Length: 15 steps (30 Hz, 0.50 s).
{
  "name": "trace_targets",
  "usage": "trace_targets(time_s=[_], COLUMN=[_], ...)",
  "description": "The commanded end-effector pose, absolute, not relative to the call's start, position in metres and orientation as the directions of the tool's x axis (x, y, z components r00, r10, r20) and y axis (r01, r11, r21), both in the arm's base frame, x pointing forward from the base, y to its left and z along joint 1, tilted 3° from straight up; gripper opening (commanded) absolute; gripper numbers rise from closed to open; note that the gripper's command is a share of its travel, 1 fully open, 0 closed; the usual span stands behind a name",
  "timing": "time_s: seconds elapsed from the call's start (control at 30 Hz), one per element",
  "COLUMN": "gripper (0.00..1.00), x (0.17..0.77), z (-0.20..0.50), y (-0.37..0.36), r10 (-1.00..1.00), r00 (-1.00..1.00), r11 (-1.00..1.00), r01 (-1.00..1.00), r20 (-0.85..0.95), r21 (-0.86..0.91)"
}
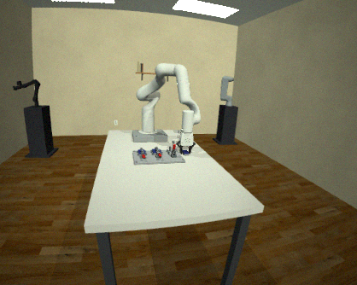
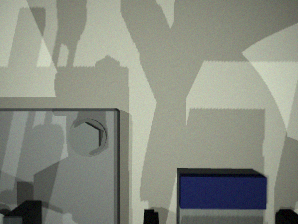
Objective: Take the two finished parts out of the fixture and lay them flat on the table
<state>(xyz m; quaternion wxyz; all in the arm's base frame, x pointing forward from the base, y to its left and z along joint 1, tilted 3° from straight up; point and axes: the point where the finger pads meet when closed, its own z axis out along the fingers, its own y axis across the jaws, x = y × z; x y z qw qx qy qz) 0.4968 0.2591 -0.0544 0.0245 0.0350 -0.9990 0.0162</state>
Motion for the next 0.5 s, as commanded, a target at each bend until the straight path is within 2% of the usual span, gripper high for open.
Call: trace_targets(time_s=[0.0, 0.47], gripper=[0.69, 0.69], x=[0.498, 0.499], z=[-0.054, -0.037], y=[0.26, 0.26], r10=[-0.069, -0.069], r00=[-0.996, -0.996], r11=[0.997, 0.997], r01=[-0.071, -0.071], r20=[0.048, 0.048], r21=[-0.03, -0.03])
